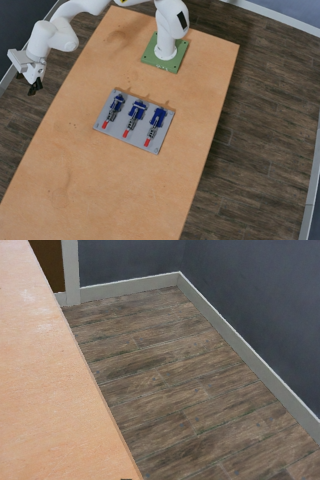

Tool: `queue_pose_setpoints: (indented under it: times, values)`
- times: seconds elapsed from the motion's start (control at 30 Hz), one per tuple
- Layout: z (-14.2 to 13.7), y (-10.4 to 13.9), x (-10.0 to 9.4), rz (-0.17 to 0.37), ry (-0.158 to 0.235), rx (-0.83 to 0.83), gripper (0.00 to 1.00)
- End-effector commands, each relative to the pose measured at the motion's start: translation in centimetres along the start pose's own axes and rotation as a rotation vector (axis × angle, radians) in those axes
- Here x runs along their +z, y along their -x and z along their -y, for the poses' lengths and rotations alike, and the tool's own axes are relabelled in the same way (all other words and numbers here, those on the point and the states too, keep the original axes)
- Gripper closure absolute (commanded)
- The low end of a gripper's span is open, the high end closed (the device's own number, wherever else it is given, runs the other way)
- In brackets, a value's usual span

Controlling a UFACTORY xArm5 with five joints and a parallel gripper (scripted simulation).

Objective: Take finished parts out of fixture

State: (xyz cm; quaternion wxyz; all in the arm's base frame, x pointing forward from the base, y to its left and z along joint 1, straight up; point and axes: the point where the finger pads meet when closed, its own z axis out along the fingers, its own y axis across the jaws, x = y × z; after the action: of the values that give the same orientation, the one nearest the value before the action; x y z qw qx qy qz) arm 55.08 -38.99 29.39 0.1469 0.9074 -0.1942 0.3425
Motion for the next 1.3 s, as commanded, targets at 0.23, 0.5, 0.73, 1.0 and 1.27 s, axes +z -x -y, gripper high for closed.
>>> queue_pose_setpoints:
  times: [0.23,0.5,0.73,1.0,1.27]
  values:
    - [0.0,-0.2,-0.1,-0.004,0.001,0.000,0.00]
    - [0.0,-0.2,-0.1,-0.004,0.001,0.000,0.00]
    - [0.1,-0.1,-0.2,0.000,-0.001,0.017,0.00]
    - [1.7,1.1,-0.4,0.042,-0.019,0.175,0.00]
    - [4.2,3.1,-1.0,0.116,-0.031,0.434,0.00]
